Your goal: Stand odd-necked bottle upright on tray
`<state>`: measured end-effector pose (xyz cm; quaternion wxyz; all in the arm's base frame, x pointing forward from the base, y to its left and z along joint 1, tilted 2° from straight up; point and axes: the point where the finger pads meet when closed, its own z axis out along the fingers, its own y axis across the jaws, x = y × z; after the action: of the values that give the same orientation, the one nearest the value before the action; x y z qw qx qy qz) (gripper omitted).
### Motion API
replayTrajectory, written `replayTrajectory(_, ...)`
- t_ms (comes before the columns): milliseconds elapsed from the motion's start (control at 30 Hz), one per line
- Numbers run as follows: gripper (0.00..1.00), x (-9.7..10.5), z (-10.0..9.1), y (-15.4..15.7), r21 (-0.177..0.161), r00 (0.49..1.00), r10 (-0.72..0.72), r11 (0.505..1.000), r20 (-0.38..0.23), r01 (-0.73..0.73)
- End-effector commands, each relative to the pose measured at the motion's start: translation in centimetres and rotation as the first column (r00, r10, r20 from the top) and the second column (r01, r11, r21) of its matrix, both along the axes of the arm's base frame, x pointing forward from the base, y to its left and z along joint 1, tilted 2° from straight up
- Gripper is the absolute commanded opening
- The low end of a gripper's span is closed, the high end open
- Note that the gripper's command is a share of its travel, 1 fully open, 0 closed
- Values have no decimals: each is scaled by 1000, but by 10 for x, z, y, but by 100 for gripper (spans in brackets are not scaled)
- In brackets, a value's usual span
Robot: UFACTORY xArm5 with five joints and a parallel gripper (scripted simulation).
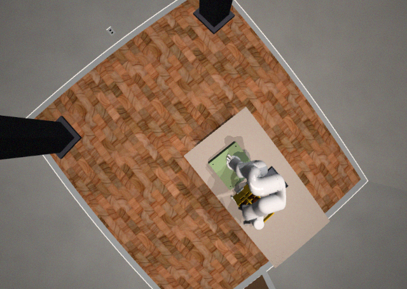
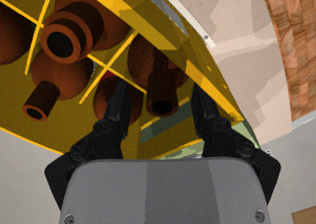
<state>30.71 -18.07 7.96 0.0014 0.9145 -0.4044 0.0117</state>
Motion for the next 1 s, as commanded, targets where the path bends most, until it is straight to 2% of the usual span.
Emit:
replayTrajectory(0,65,1,4,-1,-2,1000,0,1000,3,0)
replayTrajectory(400,65,1,26,0,-2,1000,0,1000,3,0)
replayTrajectory(800,65,0,66,0,-2,1000,0,1000,3,0)
replayTrajectory(967,65,-1,74,0,-2,1000,0,1000,3,0)
